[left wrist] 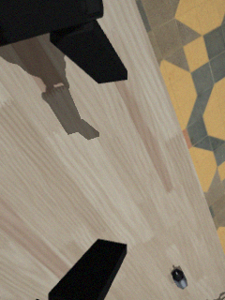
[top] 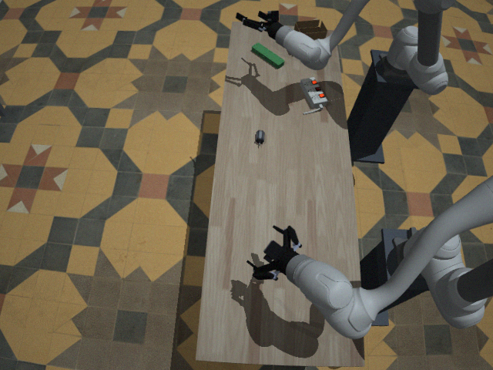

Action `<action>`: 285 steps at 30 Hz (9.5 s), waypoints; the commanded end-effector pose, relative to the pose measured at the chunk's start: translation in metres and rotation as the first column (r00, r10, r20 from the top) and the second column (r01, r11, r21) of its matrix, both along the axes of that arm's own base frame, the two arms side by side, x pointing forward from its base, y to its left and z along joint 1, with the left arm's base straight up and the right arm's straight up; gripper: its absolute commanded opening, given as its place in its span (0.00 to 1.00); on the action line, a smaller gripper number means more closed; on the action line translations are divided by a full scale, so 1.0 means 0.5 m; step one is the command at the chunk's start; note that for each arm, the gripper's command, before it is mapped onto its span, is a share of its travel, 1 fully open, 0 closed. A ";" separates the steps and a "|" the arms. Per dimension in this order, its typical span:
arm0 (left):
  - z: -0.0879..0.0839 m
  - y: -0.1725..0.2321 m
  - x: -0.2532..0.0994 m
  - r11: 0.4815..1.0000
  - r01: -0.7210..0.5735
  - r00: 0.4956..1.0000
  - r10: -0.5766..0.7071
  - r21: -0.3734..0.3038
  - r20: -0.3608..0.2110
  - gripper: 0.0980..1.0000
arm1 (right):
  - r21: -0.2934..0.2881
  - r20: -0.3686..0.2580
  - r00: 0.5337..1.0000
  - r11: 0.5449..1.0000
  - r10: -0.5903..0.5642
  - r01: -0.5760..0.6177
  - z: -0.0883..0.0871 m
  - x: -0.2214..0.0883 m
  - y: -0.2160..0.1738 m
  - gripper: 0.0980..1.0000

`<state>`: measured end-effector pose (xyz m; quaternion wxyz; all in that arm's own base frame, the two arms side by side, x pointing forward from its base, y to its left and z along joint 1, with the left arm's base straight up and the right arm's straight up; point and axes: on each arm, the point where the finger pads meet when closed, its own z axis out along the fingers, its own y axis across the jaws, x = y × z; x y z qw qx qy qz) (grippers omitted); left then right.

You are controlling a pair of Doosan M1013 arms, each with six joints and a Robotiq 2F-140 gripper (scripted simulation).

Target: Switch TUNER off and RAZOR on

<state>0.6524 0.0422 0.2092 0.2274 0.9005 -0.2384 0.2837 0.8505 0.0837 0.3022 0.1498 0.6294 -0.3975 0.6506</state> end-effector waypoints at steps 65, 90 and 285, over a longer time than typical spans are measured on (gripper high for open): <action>0.001 0.000 0.001 1.000 0.000 1.000 0.000 0.001 0.001 1.00 | -0.056 -0.993 -0.094 0.438 0.065 0.897 -0.330 -1.261 -1.073 1.00; 0.001 0.000 0.001 1.000 0.000 1.000 0.000 0.001 0.001 1.00 | 0.333 -0.776 0.220 0.088 0.591 0.939 -0.375 -1.545 -0.926 1.00; -0.158 -1.790 -0.546 0.751 -0.475 0.746 0.620 0.458 -0.244 1.00 | 0.739 -0.354 0.678 -0.252 0.644 0.625 -0.363 -1.624 -0.808 1.00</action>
